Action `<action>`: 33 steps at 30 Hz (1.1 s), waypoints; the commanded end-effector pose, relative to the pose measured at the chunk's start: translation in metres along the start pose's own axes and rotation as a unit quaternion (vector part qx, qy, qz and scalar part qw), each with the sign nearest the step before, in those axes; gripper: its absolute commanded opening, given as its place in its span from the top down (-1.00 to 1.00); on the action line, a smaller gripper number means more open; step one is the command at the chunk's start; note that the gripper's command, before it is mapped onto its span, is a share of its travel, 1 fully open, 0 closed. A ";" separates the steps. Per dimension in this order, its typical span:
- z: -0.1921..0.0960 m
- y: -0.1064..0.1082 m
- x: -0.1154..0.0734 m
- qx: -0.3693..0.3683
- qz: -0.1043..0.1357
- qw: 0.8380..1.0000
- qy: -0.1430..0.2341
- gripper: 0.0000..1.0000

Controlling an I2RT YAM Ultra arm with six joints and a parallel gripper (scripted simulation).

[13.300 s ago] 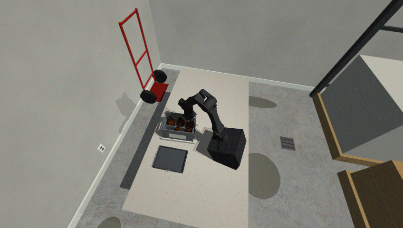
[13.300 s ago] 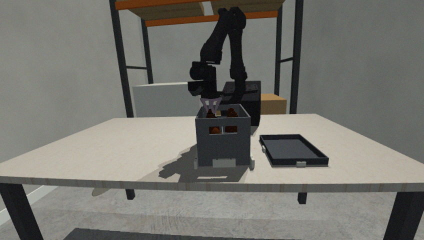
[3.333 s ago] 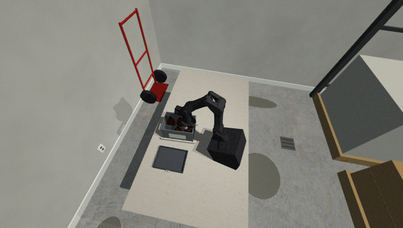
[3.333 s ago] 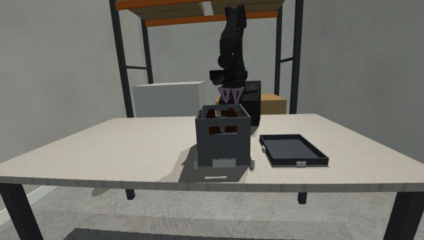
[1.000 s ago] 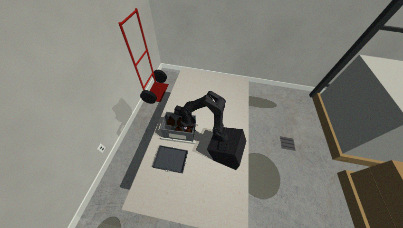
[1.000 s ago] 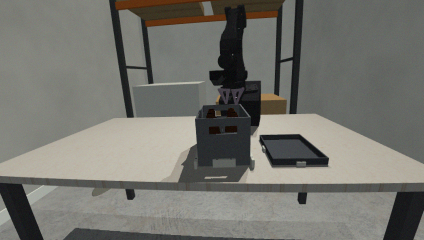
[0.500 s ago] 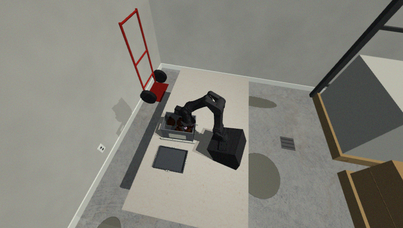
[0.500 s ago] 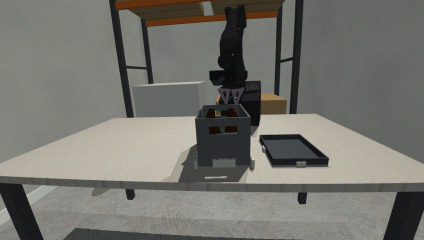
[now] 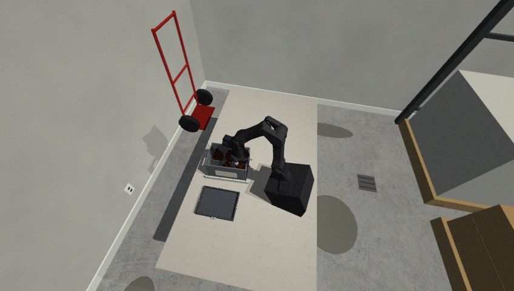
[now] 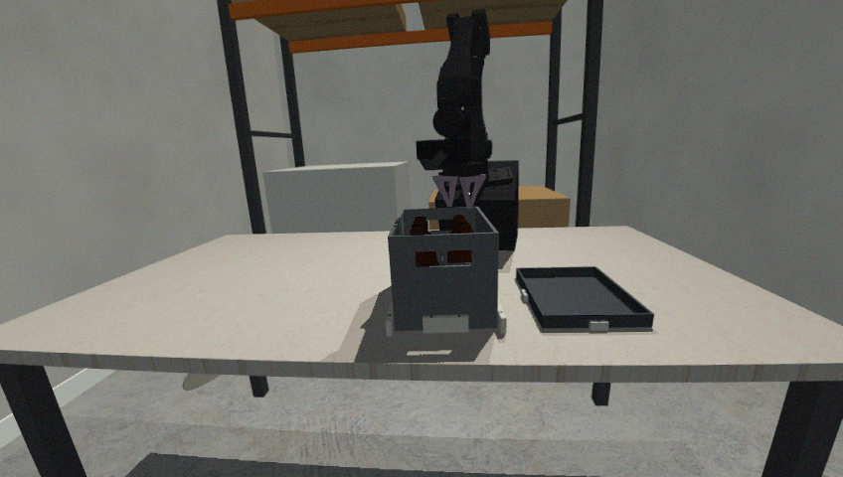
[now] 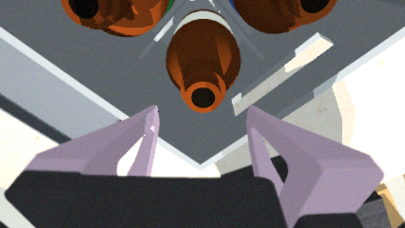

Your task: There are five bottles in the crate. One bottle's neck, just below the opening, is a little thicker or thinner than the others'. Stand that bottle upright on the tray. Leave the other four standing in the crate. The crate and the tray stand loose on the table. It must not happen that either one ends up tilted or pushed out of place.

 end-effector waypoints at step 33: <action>0.010 -0.001 -0.004 0.002 0.001 1.000 -0.017 -0.21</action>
Point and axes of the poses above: the point where the finger pads meet when closed, its own x axis out along the fingers, its own y axis across the jaws, z = x × y, the point moved 2 cm from there along -x, back along the fingers, and after that the axes turned 13 degrees about -x, right-handed, at the moved point
